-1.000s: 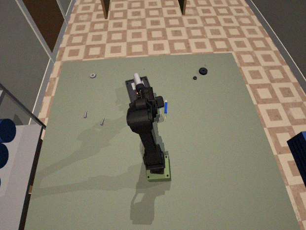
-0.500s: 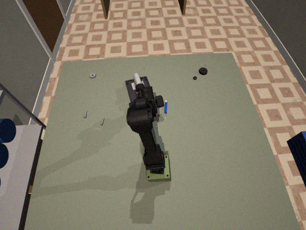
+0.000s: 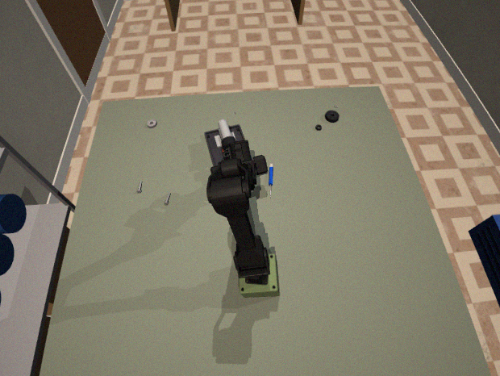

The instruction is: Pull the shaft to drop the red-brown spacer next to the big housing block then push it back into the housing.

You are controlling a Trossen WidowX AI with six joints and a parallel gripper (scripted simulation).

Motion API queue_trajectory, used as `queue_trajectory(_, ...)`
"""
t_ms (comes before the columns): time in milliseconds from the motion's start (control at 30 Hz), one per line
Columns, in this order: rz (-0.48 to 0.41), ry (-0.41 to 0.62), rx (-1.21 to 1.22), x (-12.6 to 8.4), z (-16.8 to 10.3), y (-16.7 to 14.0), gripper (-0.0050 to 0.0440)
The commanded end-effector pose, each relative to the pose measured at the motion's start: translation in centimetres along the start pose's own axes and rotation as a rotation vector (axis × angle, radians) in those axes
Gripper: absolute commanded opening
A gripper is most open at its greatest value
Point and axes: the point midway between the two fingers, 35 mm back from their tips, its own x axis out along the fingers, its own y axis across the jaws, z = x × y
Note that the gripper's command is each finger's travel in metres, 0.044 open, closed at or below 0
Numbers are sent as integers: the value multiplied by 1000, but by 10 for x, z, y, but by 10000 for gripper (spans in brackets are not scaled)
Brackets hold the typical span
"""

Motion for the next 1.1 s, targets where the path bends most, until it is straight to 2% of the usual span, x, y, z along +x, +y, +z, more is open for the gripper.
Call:
queue_trajectory(0,-3,-40,-4,0,18,-1,-50)
queue_trajectory(1067,-3,-41,-3,4,23,-1,-50)
